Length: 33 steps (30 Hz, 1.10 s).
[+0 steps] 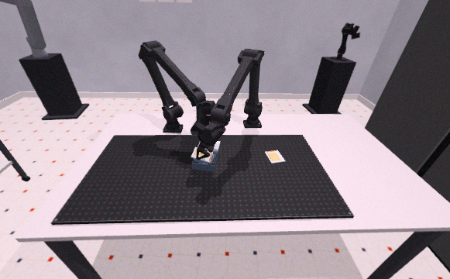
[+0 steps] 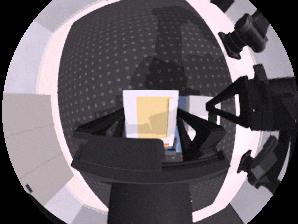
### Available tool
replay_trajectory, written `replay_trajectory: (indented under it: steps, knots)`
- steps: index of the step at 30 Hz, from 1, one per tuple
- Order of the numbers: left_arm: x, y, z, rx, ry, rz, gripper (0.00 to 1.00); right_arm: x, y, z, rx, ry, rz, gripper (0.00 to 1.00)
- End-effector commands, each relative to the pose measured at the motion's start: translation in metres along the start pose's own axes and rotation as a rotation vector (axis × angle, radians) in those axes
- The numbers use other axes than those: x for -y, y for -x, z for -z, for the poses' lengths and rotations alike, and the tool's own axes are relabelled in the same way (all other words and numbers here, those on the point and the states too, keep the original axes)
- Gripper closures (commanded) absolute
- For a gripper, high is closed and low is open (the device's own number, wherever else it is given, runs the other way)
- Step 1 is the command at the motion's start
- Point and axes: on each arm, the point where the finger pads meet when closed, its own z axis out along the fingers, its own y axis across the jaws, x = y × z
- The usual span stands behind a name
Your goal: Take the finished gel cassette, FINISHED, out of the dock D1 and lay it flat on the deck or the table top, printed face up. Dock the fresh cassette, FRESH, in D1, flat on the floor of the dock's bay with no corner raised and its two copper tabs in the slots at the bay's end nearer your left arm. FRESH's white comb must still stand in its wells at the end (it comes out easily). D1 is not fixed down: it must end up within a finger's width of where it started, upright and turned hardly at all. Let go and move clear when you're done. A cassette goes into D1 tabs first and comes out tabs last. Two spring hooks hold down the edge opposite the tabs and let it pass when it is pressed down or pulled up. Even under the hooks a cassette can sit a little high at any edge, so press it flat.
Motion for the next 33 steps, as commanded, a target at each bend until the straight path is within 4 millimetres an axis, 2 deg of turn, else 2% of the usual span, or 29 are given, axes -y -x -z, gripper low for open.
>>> replay_trajectory:
  steps: [1,33]
  knots:
    - [-0.0046,0.0062,-0.0007,0.007,0.015,-0.018,1.00,-0.0515,-0.0489,-0.0391,-0.131,0.111,0.070,1.00]
    - [0.0002,0.0012,-0.0055,0.003,0.005,-0.012,1.00,-0.0515,-0.0489,-0.0391,-0.131,0.111,0.070,1.00]
